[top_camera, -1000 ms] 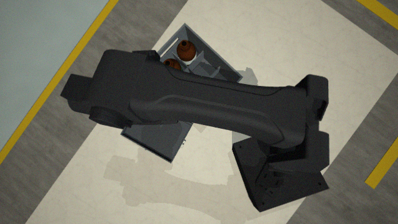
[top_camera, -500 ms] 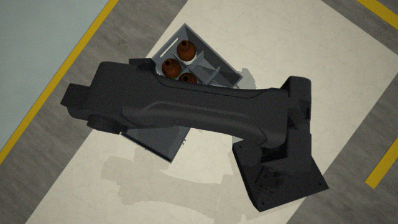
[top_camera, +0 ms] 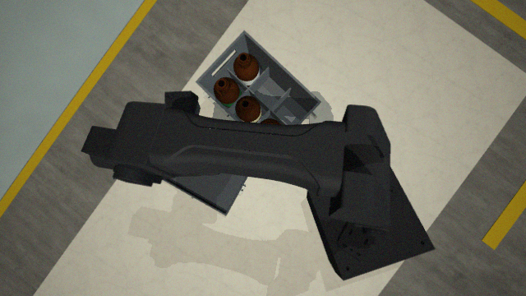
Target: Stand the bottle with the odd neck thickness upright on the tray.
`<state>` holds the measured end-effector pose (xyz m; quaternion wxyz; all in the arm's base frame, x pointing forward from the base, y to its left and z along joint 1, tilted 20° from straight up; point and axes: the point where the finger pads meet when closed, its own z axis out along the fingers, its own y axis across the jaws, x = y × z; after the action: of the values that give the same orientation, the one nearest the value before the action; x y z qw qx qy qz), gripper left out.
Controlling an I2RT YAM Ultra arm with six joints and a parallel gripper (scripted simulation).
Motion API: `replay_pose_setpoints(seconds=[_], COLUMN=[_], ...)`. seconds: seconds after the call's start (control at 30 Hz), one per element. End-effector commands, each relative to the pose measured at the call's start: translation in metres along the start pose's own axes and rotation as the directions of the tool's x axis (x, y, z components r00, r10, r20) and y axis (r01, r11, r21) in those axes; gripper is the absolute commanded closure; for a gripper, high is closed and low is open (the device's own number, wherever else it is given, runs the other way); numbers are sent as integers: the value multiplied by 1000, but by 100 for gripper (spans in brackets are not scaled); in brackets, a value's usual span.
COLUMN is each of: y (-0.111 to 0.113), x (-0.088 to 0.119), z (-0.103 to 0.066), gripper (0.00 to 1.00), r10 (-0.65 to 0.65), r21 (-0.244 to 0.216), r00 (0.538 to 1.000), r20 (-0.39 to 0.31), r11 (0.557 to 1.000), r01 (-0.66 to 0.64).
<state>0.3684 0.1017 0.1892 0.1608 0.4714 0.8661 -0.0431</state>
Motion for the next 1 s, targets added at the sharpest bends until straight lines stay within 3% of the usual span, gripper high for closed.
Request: replay_pose_setpoints(seconds=[0.0, 0.07, 0.13, 0.2, 0.3, 0.47, 0.57, 0.67, 0.87, 0.97], y=[11, 11, 13, 18, 26, 36, 41, 42, 51, 55], x=[3, 3, 10, 11, 7, 16, 15, 15, 25, 22], z=[-11, -11, 7, 8, -4, 17, 10, 9, 33, 23], gripper=[100, 100, 100, 100, 100, 100, 100, 100, 100, 100], r10=[9, 9, -5, -2, 17, 6, 18, 20, 8, 20], r21=[-64, -64, -24, -33, -86, -57, -91, -96, -63, -97], r00=[1000, 1000, 1000, 1000, 1000, 1000, 1000, 999, 1000, 999], r20=[23, 23, 17, 18, 26, 21, 26, 26, 22, 25], r11=[998, 998, 1000, 999, 996, 998, 996, 995, 998, 995], r01=[-7, -7, 5, 2, -14, -5, -16, -17, -7, -18])
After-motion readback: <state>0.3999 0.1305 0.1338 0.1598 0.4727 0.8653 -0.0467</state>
